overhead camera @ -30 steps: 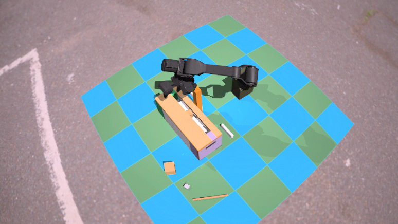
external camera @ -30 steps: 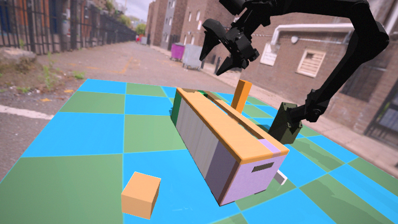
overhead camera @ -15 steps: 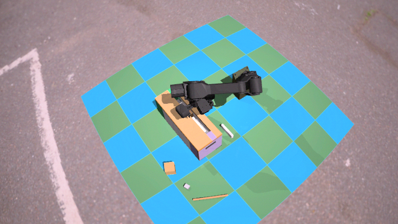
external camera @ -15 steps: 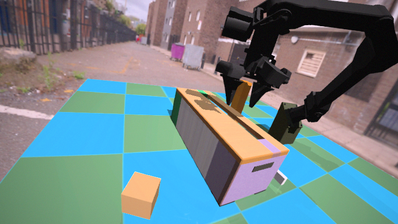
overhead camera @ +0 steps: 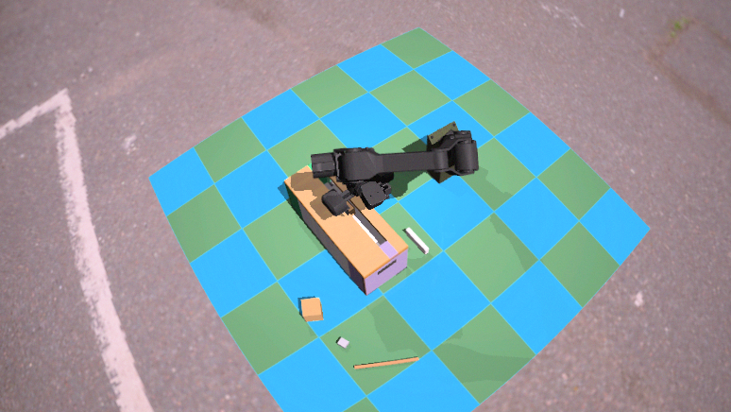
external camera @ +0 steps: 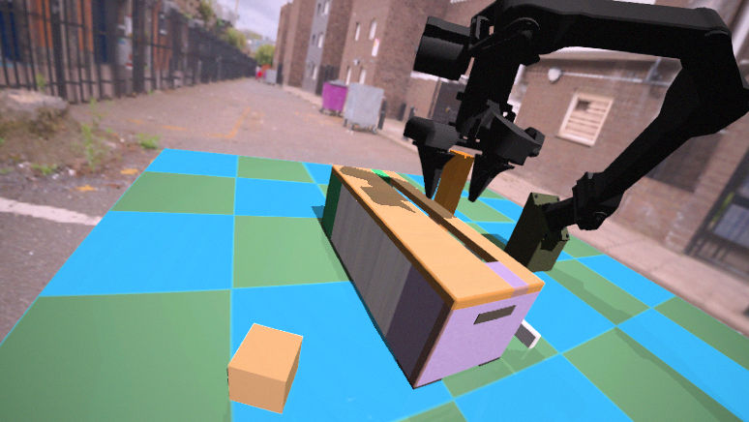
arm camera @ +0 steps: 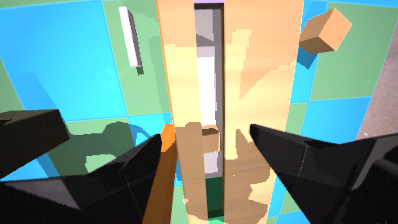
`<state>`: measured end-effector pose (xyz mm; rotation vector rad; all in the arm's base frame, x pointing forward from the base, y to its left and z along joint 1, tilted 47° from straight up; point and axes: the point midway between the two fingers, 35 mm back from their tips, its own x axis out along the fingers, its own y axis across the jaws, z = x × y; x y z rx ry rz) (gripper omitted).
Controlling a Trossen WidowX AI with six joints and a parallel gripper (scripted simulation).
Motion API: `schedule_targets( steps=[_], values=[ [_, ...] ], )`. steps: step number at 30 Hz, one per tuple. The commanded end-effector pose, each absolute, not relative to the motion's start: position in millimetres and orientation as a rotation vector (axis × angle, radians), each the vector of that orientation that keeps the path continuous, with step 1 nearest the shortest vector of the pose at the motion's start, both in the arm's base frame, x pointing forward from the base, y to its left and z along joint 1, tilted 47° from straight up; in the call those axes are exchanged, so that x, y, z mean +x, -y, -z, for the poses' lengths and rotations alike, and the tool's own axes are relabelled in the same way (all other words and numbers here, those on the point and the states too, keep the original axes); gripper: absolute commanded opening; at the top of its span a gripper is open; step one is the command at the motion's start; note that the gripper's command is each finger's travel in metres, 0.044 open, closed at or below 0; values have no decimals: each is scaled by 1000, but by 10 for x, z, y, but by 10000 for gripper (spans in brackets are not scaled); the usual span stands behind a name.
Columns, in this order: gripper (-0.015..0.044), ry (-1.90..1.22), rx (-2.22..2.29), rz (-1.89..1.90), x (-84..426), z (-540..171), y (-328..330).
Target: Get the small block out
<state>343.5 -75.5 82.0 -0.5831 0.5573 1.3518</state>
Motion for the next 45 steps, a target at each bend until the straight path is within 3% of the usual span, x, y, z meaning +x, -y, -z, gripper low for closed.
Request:
schedule_targets(
  steps=[1,45],
  values=[
    [400,-562,-582,-1356,3434,-756,812],
    [400,-565,-586,-1355,3426,-243,1314]
  ],
)
